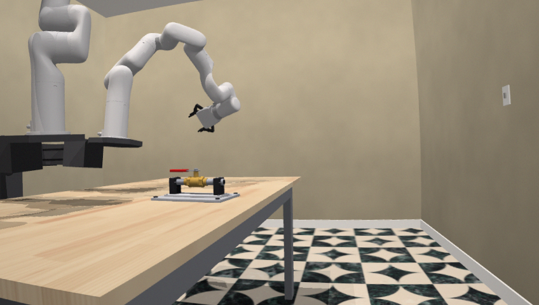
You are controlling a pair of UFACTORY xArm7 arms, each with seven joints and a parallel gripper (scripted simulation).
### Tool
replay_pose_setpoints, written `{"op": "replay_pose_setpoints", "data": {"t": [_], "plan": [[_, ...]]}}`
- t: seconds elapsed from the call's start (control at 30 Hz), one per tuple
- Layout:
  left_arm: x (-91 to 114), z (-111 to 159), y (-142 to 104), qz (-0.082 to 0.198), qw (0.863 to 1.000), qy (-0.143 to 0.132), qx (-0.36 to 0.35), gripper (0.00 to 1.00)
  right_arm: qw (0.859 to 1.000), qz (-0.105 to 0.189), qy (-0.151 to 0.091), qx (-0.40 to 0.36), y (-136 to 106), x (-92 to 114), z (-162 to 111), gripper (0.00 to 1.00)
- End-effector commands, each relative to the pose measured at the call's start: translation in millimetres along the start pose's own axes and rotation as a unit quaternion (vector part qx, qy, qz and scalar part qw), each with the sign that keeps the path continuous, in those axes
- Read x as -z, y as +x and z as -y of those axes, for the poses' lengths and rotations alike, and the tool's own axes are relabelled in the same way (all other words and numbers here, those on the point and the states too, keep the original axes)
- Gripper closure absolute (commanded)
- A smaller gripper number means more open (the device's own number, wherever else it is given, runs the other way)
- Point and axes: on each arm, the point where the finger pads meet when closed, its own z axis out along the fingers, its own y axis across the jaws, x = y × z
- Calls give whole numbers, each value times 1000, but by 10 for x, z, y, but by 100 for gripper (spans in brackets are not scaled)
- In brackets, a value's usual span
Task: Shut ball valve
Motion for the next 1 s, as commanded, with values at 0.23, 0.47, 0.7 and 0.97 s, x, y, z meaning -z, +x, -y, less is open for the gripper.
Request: {"op": "replay_pose_setpoints", "data": {"t": [0.23,0.47,0.7,0.97], "plan": [[8,8,15,0,1000,-1,2,0,1000,-2,0,-1,10,18,-4,0],[10,8,12,0,1000,-1,2,0,1000,-2,0,-1,10,18,-4,0],[194,46,-247,33,999,-14,31,0,1000,-2,0,-1,10,18,-4,0],[581,152,-827,106,990,-38,91,0,1000,-2,0,-1,10,18,-4,0]]}}
